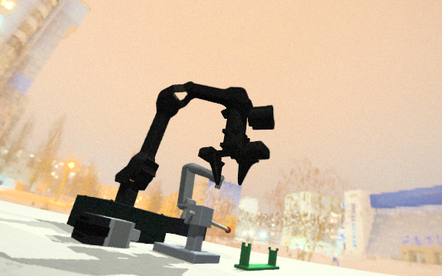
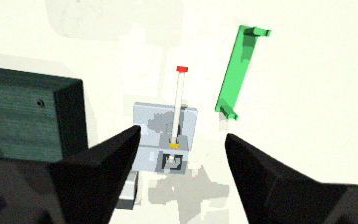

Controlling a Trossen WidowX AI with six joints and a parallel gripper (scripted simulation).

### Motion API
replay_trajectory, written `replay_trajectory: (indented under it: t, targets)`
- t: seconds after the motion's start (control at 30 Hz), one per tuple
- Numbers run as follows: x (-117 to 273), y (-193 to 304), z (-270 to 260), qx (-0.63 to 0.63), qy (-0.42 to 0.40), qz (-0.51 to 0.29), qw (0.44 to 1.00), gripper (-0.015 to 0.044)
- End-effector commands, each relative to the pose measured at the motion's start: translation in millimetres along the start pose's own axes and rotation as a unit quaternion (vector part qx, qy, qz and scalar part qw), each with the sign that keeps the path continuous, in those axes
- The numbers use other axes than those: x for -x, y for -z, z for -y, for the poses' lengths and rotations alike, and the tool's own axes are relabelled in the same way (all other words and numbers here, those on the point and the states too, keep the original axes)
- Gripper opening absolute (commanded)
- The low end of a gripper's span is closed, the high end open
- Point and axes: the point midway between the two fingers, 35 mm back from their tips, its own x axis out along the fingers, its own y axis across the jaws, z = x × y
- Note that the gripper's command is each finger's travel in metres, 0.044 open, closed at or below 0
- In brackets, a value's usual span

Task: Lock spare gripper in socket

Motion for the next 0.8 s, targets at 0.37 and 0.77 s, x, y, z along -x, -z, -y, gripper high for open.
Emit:
replay_trajectory:
  t: [0.37,0.77]
  targets:
    - [-69,-5,-2,-0.012,-0.014,0.004,1.0,0.03]
    - [-83,-6,-1,-0.012,-0.014,0.004,1.0,0.03]
